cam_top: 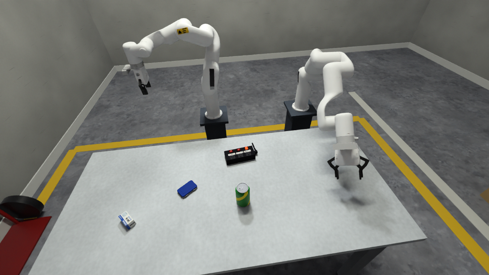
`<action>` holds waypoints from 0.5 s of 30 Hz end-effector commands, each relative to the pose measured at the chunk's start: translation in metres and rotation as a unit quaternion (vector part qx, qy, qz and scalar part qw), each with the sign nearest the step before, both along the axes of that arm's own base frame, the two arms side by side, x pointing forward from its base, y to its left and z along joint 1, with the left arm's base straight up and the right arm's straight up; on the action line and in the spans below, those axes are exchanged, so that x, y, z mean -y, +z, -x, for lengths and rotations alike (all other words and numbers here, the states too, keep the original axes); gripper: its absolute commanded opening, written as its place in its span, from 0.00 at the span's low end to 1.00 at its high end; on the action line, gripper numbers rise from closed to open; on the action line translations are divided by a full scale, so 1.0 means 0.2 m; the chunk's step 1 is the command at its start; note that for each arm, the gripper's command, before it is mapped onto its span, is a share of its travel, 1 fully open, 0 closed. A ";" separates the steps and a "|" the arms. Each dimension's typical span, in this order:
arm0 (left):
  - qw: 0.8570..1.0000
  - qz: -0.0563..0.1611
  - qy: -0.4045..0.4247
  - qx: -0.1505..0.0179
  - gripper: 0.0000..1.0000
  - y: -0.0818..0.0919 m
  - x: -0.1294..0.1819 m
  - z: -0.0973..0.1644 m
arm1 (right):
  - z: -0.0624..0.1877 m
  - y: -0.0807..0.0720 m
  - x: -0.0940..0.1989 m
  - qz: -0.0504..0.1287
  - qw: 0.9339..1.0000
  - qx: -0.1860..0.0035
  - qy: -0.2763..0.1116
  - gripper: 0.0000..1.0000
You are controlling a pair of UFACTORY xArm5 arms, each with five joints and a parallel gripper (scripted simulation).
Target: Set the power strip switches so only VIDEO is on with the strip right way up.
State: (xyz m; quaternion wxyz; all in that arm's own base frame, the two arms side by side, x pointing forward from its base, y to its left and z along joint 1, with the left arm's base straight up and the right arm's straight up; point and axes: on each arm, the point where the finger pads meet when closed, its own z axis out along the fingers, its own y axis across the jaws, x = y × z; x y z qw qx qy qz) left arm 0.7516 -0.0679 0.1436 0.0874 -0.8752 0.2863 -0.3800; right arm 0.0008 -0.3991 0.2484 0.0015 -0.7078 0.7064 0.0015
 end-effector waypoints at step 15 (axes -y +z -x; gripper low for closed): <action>0.993 0.071 0.004 -0.098 1.00 -0.05 0.71 0.19 | 0.00 0.01 0.00 0.002 1.000 0.000 0.000 1.00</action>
